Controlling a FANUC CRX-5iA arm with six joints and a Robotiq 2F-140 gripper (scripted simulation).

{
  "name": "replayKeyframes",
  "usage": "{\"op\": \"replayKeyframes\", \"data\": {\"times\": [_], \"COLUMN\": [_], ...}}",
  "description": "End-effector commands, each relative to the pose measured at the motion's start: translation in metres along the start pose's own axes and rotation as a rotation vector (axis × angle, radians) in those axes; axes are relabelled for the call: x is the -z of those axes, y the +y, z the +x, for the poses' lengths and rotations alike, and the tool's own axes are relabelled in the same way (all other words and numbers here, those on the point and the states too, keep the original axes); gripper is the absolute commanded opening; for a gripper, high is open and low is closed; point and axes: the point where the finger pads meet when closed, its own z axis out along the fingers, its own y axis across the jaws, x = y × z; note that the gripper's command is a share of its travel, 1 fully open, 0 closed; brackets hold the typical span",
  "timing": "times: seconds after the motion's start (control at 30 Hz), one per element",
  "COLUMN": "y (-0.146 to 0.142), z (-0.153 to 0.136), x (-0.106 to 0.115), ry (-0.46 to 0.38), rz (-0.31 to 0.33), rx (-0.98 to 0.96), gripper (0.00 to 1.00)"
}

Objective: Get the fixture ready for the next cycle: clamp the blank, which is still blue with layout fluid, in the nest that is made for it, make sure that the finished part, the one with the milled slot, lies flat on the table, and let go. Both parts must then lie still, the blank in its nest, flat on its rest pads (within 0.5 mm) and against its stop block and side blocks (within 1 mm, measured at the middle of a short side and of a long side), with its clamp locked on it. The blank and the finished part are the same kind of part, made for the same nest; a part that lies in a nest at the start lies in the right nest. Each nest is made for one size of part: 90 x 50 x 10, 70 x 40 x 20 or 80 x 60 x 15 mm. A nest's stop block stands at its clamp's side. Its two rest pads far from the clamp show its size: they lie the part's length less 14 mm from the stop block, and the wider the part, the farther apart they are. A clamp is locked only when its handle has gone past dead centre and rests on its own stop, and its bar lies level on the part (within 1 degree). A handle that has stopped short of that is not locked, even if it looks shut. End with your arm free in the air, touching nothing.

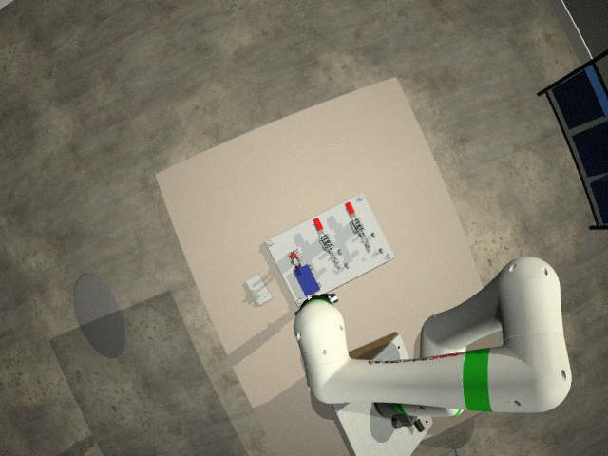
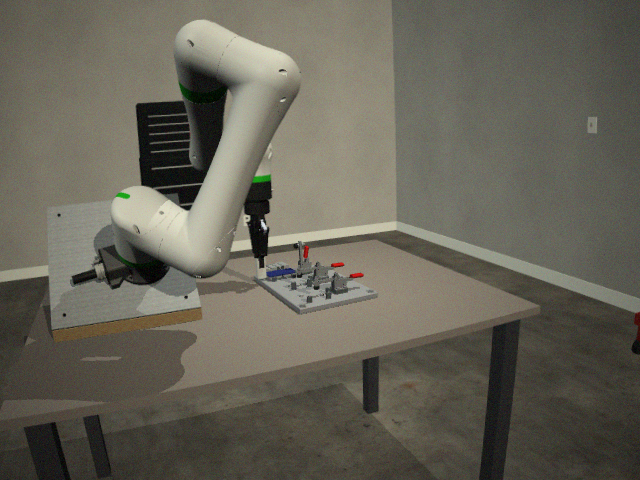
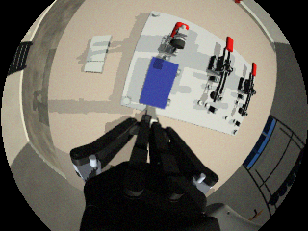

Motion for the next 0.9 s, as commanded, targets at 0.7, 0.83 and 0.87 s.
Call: {"op": "replayKeyframes", "data": {"times": [0.7, 0.83, 0.87], "y": [0.0, 0.0, 0.0], "z": [-0.016, -0.016, -0.016], "x": [0.035, 0.04, 0.04], "ry": [0.0, 0.0, 0.0], "rz": [0.0, 0.0, 0.0], "rx": [0.0, 0.0, 0.0], "gripper": [0.0, 0.0, 0.0]}}
